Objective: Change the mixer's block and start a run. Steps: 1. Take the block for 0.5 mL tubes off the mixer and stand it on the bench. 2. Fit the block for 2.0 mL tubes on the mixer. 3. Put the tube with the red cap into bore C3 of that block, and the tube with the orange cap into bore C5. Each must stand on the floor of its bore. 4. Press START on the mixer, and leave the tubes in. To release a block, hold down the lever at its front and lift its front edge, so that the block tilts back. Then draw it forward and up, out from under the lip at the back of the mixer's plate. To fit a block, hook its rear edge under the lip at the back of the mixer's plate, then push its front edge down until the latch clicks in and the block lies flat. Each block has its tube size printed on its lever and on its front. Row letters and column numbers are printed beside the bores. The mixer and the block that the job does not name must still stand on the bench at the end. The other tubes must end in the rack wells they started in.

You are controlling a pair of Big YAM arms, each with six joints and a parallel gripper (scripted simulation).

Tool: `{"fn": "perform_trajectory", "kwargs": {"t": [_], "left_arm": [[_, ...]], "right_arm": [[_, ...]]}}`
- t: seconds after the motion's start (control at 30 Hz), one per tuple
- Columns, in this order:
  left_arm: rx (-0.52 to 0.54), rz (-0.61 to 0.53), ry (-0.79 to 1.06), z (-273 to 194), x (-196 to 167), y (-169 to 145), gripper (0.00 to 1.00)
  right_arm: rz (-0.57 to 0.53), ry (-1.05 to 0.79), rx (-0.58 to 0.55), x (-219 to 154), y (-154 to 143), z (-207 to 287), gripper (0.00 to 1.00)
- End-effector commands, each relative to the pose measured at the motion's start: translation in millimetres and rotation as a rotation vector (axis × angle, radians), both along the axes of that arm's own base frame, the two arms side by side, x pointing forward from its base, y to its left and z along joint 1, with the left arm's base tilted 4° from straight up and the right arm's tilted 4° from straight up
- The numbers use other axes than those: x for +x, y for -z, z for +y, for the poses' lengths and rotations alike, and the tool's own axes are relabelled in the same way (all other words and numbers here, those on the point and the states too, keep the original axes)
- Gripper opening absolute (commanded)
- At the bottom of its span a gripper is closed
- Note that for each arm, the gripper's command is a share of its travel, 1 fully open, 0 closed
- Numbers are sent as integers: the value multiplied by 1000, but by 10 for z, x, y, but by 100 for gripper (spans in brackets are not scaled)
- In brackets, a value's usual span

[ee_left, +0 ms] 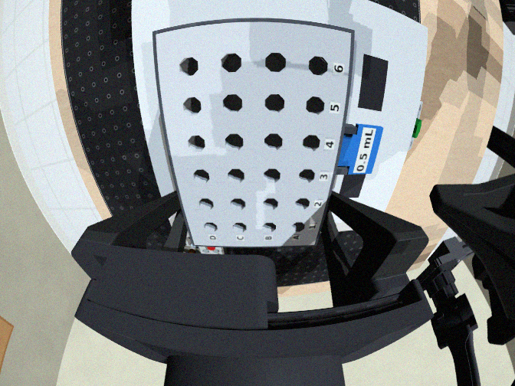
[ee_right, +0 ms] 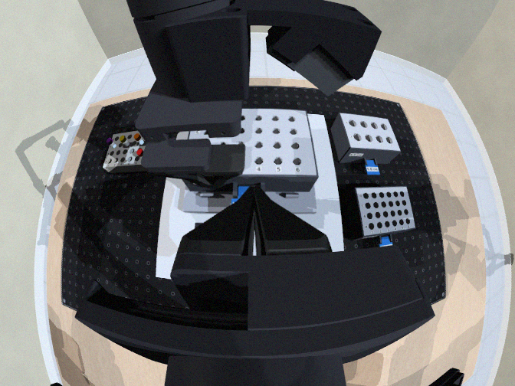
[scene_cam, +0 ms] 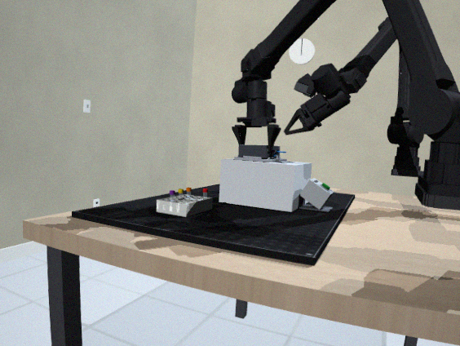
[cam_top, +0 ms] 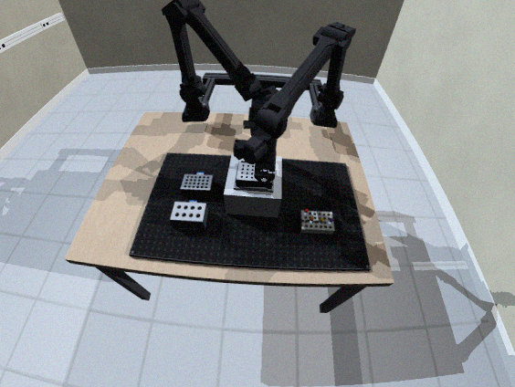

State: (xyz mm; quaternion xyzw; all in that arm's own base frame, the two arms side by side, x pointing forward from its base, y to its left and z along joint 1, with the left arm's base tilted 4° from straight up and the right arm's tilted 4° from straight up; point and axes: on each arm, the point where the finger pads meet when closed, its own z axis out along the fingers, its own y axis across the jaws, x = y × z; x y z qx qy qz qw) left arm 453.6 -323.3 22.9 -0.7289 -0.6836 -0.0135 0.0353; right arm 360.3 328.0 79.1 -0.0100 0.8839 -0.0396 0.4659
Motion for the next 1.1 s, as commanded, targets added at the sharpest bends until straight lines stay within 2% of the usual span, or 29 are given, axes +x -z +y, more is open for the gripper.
{"fn": "perform_trajectory", "kwargs": {"t": [0.0, 0.37, 0.57, 0.8, 1.07], "left_arm": [[-17, -25, -26, 35, 67, -146, 0], [-16, -25, -25, 34, 63, -147, 0], [-16, -25, -24, 33, 61, -149, 0], [-16, -25, -23, 29, 61, -151, 0], [-16, -26, -22, 26, 62, -154, 0]], "right_arm": [[-20, 9, 30, 130, -74, 73, 0], [-11, -5, 13, 18, -60, 5, 0], [-3, -4, 5, -193, -5, -90, 0], [-21, 0, 39, -241, -149, -42, 0], [3, 4, 2, -378, 7, -204, 0]]}}
